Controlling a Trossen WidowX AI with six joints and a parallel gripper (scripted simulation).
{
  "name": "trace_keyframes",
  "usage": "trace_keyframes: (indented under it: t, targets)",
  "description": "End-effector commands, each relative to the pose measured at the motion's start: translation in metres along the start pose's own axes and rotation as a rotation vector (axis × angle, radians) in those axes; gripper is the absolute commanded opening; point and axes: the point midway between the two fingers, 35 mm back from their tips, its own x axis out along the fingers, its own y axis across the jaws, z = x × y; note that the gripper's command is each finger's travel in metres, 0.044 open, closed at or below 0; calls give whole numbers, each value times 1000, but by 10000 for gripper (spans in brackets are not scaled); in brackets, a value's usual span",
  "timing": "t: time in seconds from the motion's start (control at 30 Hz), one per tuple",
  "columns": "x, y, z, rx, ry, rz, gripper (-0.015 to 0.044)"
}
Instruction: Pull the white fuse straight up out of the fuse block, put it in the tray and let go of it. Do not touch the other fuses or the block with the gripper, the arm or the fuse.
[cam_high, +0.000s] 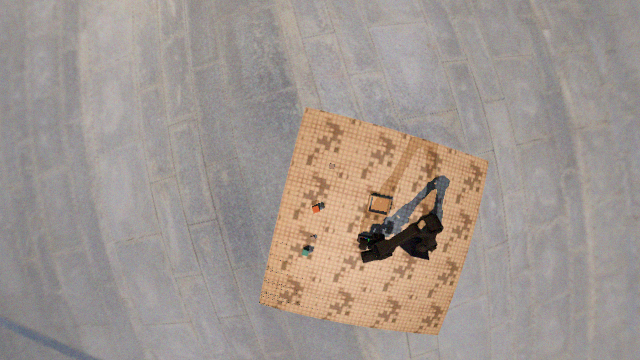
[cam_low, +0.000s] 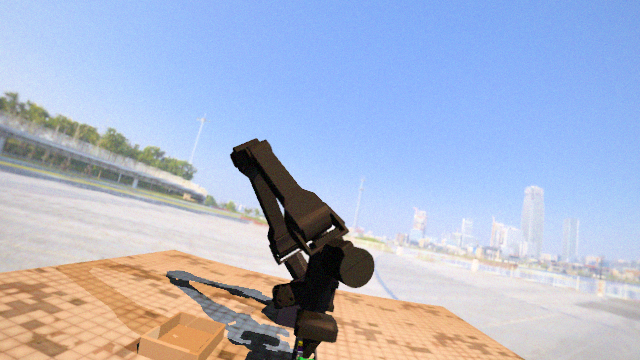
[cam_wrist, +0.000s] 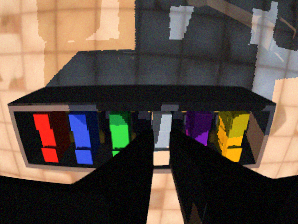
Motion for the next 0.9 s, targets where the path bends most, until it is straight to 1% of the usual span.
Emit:
trace_keyframes:
  t: [0.0,0.07,0.87]
  targets:
    - [0,0,0,0,0,0,7]
    - [0,0,0,0,0,0,0]
    - [-11,1,0,0,0,1,0]
